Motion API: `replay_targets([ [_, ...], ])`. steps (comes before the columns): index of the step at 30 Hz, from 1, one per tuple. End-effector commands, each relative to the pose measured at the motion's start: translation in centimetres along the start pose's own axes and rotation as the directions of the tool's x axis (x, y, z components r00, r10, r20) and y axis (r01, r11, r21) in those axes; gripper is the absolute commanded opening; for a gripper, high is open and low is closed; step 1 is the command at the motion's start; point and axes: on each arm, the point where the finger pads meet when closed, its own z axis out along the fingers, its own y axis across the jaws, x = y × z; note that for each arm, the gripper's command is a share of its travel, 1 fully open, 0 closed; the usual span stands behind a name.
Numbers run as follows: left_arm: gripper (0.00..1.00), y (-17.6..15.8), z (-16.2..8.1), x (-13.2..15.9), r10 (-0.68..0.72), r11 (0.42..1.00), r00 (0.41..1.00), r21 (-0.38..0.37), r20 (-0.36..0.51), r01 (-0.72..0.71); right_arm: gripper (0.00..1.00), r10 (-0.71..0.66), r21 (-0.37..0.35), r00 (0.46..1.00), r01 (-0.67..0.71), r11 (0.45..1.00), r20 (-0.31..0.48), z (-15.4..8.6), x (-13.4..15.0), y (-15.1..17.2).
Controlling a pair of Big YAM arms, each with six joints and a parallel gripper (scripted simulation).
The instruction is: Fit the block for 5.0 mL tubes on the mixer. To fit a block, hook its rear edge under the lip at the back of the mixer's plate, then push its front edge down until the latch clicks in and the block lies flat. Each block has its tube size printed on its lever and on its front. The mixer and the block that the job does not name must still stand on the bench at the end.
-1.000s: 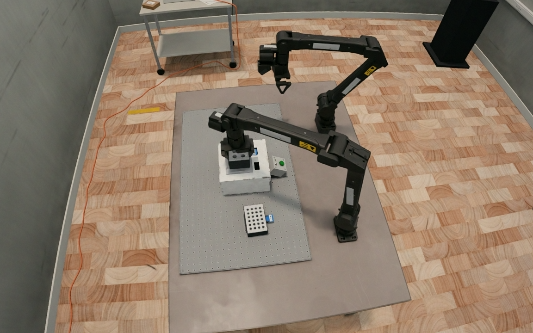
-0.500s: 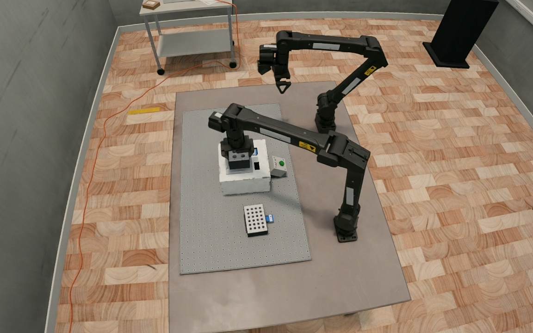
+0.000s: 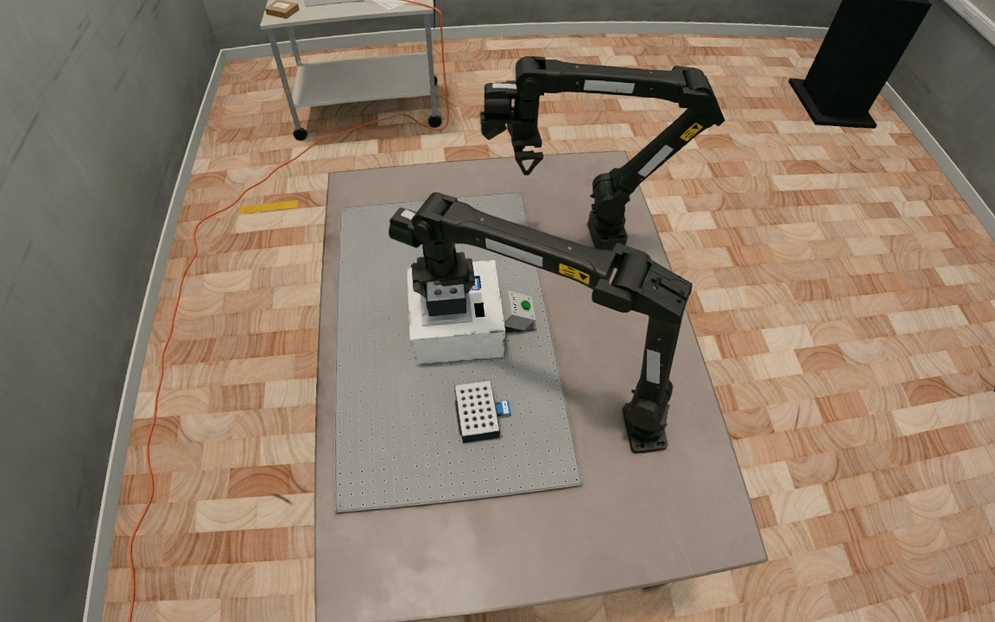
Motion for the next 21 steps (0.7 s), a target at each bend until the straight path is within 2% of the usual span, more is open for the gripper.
replay_targets([
  [1,0.0,2.0,-6.8,-0.8,0.006,0.992,0.996,-0.123,0.09,0.006,1.0,-0.003,0.006,1.0,0.003,1.0,0.011,-0.3,-0.1,0.2],
  [9,0.0,2.3,-5.5,-1.1,0.004,0.995,0.997,-0.103,0.077,0.004,1.0,-0.003,0.005,1.0,0.003,1.0,0.005,-0.1,0.1,0.2],
  [21,0.0,2.1,-6.4,-0.9,0.006,0.993,0.996,-0.117,0.087,0.005,1.0,-0.003,0.009,0.999,0.003,1.0,0.034,-1.2,-0.6,0.1],
])
